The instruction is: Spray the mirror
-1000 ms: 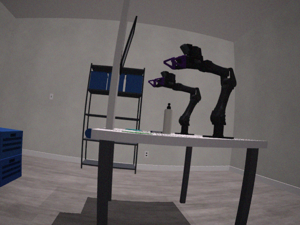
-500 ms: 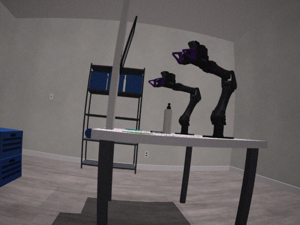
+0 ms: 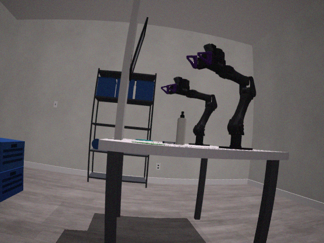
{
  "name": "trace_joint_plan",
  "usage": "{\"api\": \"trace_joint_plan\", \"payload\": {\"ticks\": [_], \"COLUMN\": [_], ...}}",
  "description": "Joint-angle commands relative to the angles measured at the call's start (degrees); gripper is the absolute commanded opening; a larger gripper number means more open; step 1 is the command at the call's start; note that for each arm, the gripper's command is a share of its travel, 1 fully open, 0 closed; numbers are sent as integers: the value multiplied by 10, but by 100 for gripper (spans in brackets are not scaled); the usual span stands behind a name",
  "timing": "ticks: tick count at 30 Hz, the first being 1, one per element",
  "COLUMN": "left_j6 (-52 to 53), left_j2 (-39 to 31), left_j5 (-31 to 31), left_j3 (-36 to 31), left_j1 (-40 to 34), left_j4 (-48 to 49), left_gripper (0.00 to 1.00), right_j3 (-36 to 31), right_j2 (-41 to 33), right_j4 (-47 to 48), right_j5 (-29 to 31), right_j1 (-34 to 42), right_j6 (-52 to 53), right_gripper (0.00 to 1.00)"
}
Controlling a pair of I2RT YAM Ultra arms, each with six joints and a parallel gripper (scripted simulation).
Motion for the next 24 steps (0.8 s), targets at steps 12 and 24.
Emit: {"api": "trace_joint_plan", "payload": {"ticks": [12,24], "left_j6": [4,4], "left_j2": [-5,-5], "left_j5": [-6,-6], "left_j3": [20,20], "left_j1": [-6,-6], "left_j4": [10,10], "left_gripper": [73,73], "right_j3": [-58,-150], "right_j2": [-28,-53], "right_j4": [-26,-50], "right_j5": [76,165], "right_j1": [77,197], "right_j6": [63,132], "right_gripper": [74,74]}}
